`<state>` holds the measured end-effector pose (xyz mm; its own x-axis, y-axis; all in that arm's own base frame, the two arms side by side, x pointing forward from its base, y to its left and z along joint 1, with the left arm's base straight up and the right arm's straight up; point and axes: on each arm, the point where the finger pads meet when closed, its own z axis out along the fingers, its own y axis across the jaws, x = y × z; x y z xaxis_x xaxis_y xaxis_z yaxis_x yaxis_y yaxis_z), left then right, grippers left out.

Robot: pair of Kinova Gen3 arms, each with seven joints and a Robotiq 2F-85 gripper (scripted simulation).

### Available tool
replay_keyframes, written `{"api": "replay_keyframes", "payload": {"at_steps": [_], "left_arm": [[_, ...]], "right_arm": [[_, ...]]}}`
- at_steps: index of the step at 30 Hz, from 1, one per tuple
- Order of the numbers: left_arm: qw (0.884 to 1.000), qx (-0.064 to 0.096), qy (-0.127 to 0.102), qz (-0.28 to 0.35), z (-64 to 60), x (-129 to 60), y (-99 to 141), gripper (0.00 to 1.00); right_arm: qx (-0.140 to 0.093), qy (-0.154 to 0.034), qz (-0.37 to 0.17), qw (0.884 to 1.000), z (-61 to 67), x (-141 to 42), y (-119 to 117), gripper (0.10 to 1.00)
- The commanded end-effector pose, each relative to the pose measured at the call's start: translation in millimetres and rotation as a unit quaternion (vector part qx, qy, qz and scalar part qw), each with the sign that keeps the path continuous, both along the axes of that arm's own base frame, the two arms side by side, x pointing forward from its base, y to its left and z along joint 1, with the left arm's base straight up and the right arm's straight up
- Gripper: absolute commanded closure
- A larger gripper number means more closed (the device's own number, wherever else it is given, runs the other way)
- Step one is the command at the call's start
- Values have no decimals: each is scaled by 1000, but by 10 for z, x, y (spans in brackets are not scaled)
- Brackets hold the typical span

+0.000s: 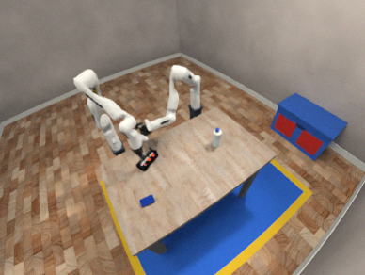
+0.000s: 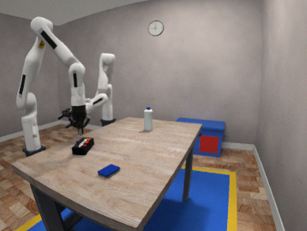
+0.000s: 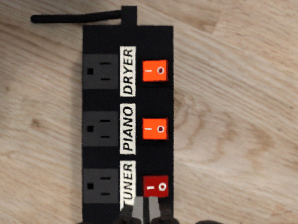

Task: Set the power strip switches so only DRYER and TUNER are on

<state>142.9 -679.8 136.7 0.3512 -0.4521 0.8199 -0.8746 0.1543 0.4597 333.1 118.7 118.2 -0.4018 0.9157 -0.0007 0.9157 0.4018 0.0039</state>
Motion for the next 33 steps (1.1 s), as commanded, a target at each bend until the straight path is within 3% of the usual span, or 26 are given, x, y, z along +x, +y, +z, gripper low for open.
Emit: {"api": "replay_keyframes", "payload": {"at_steps": [1,23,33], "left_arm": [[1000,-1,0,0,14,1,-4,1],[1000,-1,0,0,14,1,-4,1],[1000,-1,0,0,14,1,-4,1]], "right_arm": [[2,1,-4,1000,-18,-11,10,1000],[1,2,-4,1000,-112,-17,9,1000],[1,2,-4,1000,-236,-19,11,1000]]}}
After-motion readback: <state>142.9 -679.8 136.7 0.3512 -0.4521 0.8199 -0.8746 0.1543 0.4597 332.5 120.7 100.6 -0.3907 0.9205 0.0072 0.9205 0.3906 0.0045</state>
